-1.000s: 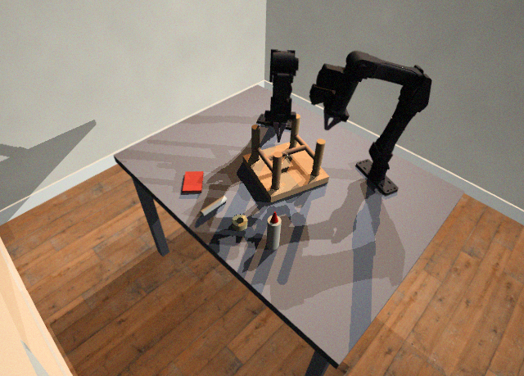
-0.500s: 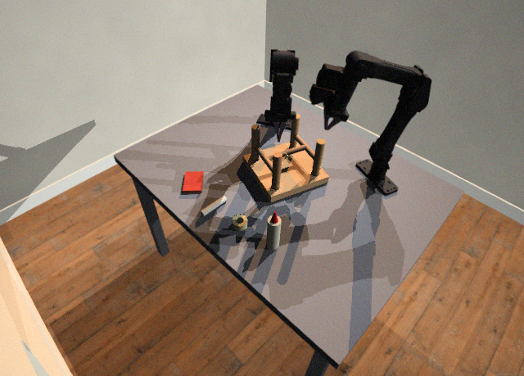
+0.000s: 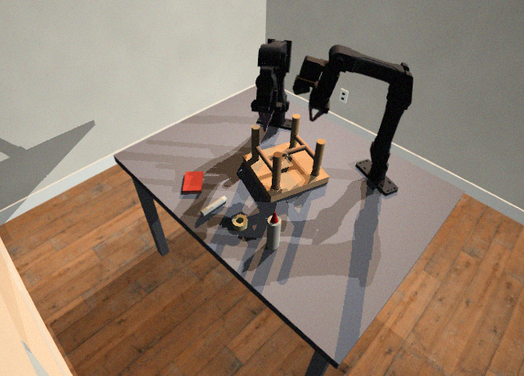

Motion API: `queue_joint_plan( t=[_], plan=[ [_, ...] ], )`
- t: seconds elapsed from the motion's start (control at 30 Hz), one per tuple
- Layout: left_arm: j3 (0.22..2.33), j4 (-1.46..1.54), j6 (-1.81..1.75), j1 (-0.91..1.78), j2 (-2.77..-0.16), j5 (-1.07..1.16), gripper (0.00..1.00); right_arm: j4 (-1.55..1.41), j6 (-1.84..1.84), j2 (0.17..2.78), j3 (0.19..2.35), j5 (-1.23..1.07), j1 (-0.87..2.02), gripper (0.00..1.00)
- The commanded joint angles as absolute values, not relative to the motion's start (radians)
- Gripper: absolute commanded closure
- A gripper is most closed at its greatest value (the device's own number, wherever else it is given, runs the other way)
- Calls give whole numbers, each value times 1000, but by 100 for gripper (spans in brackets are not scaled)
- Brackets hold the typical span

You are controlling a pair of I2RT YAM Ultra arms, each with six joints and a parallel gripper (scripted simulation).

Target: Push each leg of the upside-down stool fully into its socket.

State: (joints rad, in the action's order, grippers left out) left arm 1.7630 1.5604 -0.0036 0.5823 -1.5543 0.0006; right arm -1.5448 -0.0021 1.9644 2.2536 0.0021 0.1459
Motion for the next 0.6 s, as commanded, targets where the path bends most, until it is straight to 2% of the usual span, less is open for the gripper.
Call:
queue_joint_plan(
  t=[0.0,0.3,0.57],
  plan=[
    [1833,1565,-2,617,-1596,-8,100,-1528,-4,1897,2183,-5,121,100],
    [1994,1563,-3,781,-1763,0,100,-1541,-10,1729,1935,-8,27,100],
    [2061,1568,-1,831,-1807,-5,100,-1531,-14,1672,1857,-2,-4,100]
  ],
)
